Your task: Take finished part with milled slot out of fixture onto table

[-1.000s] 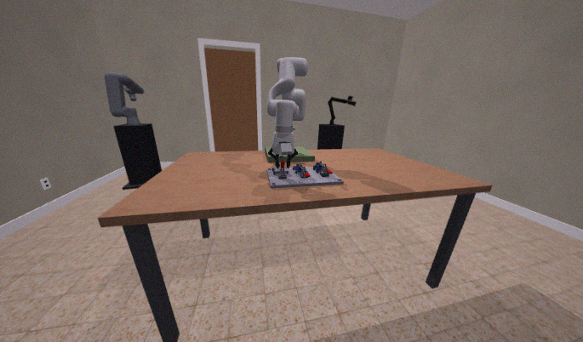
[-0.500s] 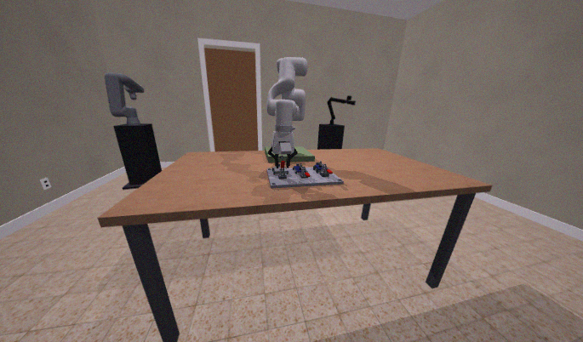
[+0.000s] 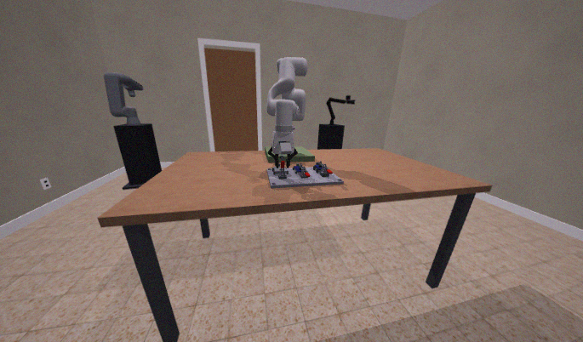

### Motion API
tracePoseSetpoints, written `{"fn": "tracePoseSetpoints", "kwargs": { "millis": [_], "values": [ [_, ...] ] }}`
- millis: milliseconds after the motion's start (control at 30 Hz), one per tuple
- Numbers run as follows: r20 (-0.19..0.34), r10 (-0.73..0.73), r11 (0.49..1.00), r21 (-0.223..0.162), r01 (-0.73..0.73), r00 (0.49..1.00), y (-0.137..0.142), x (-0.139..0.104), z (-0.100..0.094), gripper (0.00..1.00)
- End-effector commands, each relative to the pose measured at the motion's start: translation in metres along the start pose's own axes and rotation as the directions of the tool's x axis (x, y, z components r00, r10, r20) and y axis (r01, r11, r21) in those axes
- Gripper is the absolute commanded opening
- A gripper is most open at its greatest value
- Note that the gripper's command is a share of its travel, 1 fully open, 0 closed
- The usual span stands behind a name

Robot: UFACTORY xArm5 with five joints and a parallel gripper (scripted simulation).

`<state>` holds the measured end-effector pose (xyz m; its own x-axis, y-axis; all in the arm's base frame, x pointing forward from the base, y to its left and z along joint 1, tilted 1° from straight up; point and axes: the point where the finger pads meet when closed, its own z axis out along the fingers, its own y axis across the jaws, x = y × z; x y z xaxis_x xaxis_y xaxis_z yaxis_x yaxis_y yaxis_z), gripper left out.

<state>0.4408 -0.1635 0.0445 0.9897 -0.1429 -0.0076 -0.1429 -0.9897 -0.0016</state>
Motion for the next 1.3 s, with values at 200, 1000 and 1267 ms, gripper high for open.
{"fn": "tracePoseSetpoints", "kwargs": {
  "millis": [200, 1000, 1267],
  "values": [
    [-0.004, 0.000, 1.000, -0.001, 0.000, 1.000, 0.000, 0.001, -0.012, 0.47],
    [-0.004, 0.000, 1.000, -0.001, 0.000, 1.000, 0.001, 0.001, -0.051, 0.47],
    [-0.004, 0.000, 1.000, -0.001, 0.000, 1.000, 0.001, 0.001, -0.051, 0.47]
  ]
}}
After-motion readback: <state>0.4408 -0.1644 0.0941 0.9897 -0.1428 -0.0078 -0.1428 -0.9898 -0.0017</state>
